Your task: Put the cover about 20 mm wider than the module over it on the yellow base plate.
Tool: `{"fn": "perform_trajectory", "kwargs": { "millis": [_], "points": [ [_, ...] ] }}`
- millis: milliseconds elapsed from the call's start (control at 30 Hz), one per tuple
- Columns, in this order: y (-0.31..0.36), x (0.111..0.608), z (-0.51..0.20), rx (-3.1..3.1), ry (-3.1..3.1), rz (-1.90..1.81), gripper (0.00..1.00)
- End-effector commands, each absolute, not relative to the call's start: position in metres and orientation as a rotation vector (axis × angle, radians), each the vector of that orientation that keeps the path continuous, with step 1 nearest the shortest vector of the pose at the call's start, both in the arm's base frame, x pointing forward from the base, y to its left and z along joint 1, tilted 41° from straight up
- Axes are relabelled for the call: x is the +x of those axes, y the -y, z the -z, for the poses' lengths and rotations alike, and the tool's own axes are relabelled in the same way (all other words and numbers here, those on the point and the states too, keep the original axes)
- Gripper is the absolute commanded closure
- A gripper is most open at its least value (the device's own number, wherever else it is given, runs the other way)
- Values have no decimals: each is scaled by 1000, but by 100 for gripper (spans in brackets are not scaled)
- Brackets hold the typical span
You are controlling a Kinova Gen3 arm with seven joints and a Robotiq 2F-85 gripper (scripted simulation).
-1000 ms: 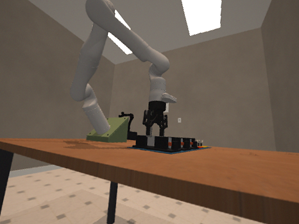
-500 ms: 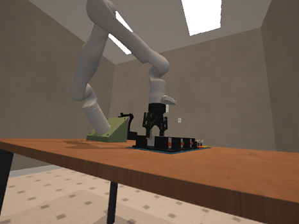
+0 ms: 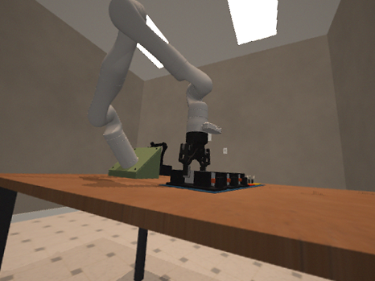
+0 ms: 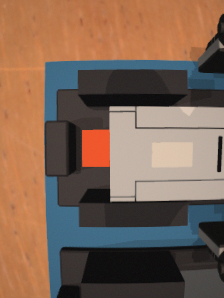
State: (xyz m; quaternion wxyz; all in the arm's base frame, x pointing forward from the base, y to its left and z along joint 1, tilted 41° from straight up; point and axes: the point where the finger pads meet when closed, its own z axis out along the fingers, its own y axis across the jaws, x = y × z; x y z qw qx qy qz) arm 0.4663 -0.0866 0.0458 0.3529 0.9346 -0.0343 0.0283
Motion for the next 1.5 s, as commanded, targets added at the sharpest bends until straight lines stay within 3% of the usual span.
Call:
{"fn": "perform_trajectory", "kwargs": {
  "millis": [0,233,267,1367,1400,1467],
  "points": [
    [88,467,-43,2418,88,-76,0],
    [88,467,-43,2418,88,-76,0],
    [88,467,-44,2418,88,-76,30],
    [88,467,-44,2418,88,-76,30],
    [88,467,-44,2418,88,-76,100],
    [88,467,-44,2418,88,-76,100]
  ]
}}
